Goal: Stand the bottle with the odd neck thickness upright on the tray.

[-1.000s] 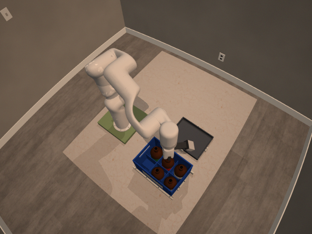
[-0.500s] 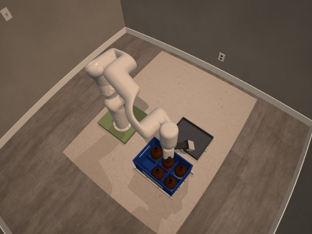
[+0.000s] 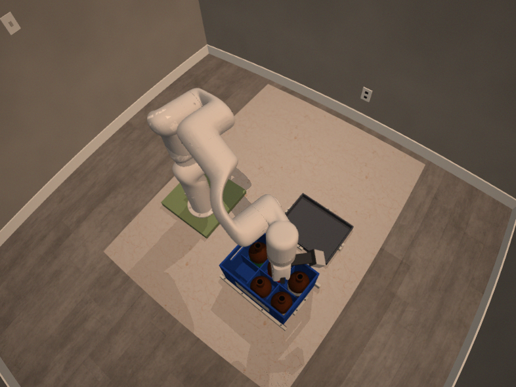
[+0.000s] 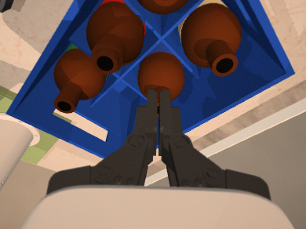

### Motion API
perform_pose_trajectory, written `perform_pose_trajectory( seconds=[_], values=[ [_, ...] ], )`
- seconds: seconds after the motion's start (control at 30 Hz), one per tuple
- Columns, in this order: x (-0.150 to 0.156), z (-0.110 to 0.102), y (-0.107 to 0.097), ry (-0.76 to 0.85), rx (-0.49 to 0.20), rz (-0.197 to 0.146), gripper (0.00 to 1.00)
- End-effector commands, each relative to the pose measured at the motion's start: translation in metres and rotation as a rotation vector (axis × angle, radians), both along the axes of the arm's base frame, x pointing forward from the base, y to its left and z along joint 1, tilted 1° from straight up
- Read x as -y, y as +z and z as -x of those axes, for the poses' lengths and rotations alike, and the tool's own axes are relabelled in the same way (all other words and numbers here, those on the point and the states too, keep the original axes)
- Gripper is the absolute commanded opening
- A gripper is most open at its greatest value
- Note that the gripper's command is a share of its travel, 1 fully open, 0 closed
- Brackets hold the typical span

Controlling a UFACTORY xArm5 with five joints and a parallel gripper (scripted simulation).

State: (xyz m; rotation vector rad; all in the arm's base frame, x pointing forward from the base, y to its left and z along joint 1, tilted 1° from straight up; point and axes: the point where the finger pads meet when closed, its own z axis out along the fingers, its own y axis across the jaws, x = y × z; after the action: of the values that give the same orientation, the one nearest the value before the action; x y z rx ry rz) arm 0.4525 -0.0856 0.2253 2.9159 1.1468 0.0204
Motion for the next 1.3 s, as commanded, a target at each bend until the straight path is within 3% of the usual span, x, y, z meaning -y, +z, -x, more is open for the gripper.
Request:
perform_pose_trajectory(
  seconds=[0.0, 0.07, 0.13, 0.37, 0.4, 1.27],
  values=[
    [0.03, -0.03, 0.0, 0.002, -0.006, -0.001, 0.0],
    [0.03, -0.03, 0.0, 0.002, -0.006, -0.001, 0.0],
    [0.05, -0.045, -0.002, 0.002, -0.006, 0.0, 0.0],
    [0.052, -0.046, -0.002, 0.002, -0.006, 0.0, 0.0],
    [0.052, -0.046, -0.002, 0.002, -0.006, 0.0, 0.65],
    [0.052, -0.046, -0.002, 0.002, -0.006, 0.0, 0.65]
  ],
)
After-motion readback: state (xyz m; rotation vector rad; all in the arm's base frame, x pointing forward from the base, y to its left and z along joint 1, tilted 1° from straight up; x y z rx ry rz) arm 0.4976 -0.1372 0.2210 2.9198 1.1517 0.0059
